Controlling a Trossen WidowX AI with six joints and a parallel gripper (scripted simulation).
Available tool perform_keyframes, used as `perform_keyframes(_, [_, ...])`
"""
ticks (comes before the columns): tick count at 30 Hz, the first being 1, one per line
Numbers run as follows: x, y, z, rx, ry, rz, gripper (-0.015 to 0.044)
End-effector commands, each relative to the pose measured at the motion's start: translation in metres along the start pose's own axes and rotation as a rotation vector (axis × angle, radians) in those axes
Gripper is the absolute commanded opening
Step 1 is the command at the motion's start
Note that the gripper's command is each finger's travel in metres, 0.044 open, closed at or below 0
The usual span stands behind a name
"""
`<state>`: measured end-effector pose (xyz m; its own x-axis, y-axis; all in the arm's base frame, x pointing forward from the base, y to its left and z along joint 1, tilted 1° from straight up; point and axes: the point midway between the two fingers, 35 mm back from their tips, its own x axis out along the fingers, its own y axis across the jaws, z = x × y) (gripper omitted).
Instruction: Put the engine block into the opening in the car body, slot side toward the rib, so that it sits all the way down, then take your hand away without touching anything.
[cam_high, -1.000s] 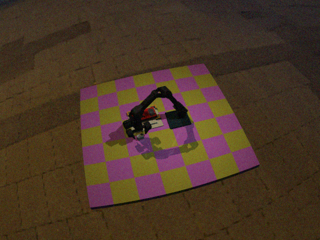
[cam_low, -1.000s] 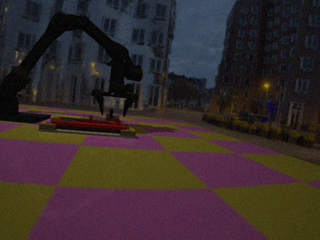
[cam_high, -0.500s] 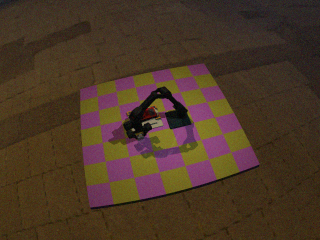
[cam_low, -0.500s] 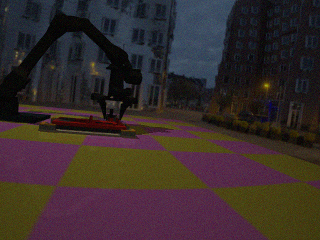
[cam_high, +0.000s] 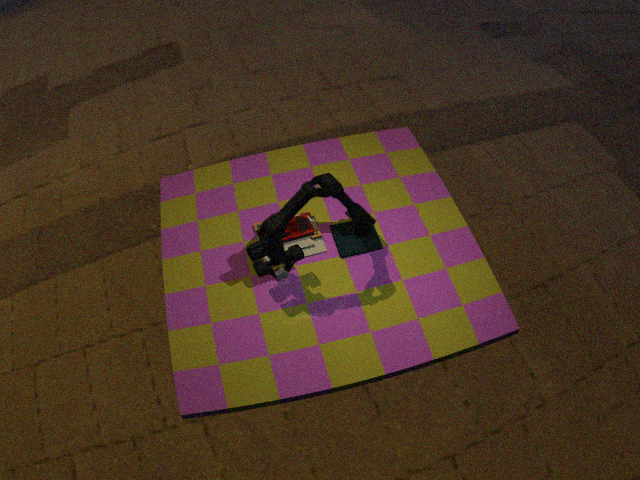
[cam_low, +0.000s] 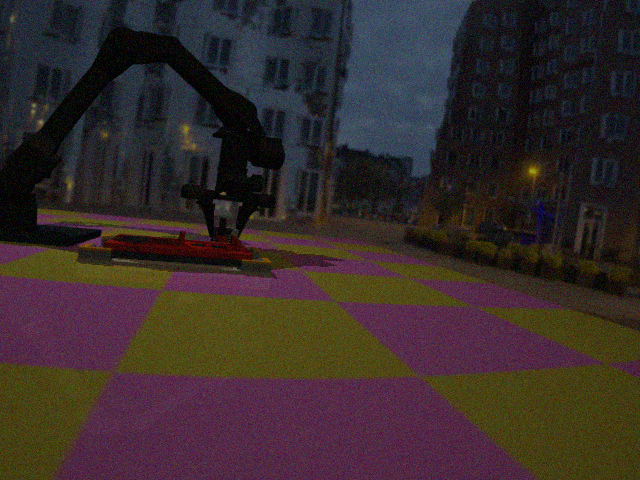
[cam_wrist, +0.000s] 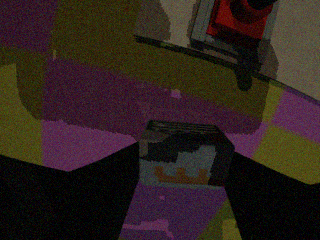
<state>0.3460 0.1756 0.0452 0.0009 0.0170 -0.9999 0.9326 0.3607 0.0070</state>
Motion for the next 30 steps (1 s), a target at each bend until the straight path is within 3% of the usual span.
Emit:
perform_keyframes(1, [-0.013,0.005,0.001,0.0,-0.004,0.011,0.0])
perform_keyframes(30, [-0.106,0.009,0.008,0.001,-0.004,0.014,0.0])
